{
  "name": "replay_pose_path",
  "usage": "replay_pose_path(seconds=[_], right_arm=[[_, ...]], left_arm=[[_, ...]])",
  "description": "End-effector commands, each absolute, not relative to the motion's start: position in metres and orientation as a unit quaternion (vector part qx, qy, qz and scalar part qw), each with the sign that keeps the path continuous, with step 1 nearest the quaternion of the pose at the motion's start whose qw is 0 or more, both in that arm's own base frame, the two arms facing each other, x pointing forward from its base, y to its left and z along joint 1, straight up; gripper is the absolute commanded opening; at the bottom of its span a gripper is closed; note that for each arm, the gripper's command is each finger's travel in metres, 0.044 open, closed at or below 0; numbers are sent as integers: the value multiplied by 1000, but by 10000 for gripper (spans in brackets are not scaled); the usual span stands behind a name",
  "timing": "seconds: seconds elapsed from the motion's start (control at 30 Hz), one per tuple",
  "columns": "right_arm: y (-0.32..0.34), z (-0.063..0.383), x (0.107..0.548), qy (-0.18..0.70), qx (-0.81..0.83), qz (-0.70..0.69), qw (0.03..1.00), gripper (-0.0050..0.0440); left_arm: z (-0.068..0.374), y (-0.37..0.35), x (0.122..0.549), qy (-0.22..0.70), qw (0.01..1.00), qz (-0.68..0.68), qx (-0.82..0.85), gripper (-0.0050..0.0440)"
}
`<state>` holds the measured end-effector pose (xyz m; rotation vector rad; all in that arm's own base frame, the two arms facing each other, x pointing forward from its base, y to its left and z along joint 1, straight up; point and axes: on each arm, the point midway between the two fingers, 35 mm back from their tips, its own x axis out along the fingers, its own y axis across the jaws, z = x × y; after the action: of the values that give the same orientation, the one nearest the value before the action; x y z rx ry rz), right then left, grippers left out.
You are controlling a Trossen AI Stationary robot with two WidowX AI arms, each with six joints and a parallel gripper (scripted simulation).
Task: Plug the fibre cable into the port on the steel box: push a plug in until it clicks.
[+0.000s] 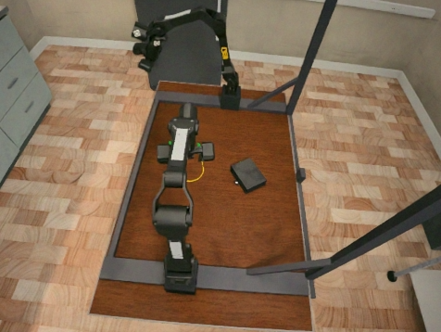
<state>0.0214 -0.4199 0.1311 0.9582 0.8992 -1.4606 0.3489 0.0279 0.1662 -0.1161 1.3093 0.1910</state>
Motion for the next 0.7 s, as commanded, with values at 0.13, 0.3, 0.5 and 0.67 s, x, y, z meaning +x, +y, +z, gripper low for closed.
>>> replay_pose_path(seconds=[0.13,0.3,0.5,0.67], right_arm=[[-419,127,37,413,372,-597,579,256],[-412,107,83,504,272,-518,636,376],[-402,92,117,562,191,-450,667,440],[-384,72,161,626,73,-348,694,440]], left_arm=[[172,29,352,581,809,72,-53,440],[166,29,365,533,845,33,-43,440],[165,30,372,501,865,10,-33,440],[164,31,378,461,887,-14,-18,440]])
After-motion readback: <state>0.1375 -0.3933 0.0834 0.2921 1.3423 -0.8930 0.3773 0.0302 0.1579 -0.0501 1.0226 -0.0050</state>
